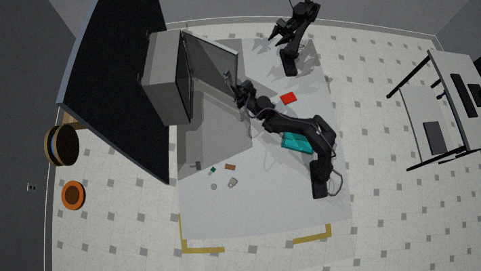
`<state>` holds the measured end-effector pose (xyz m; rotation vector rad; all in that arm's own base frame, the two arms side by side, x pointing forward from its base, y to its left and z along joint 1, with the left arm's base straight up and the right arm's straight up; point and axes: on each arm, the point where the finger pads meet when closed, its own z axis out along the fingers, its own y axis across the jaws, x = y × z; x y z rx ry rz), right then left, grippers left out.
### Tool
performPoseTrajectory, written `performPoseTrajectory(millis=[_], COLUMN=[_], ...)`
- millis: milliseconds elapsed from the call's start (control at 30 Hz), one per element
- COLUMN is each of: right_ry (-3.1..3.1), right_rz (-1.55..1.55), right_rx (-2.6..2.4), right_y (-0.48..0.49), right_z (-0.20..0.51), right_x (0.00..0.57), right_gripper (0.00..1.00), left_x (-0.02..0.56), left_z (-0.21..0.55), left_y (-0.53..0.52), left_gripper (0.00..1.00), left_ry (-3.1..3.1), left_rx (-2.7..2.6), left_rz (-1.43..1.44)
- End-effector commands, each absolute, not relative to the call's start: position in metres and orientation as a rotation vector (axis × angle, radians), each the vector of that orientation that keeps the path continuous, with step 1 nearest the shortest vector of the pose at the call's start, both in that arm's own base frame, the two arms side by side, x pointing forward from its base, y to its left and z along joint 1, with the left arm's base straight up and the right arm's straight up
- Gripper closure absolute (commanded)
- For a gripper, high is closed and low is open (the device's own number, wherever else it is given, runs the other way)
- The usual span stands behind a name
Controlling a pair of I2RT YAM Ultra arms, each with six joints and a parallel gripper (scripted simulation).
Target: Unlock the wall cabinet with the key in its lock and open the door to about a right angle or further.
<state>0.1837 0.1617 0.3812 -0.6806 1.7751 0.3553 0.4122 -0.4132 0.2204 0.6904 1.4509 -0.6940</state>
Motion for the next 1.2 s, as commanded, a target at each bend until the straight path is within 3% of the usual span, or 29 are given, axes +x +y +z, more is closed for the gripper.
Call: performPoseTrajectory(millis=[0, 1167], right_ry=[1.762, 1.762], right_rz=[0.357, 0.357], right_rx=[-0.667, -0.667], right_y=[0.160, 0.160], right_z=[0.386, 0.386], right_x=[0.184, 0.184], right_gripper=[0.56, 0.56], left_x=[0.416, 0.371], left_z=[0.224, 0.218], left_y=[-0.415, -0.530], left_gripper=[0.93, 0.93], left_ry=[1.473, 1.559], left_rx=[0.618, 0.241], left_rz=[-0.611, -0.228])
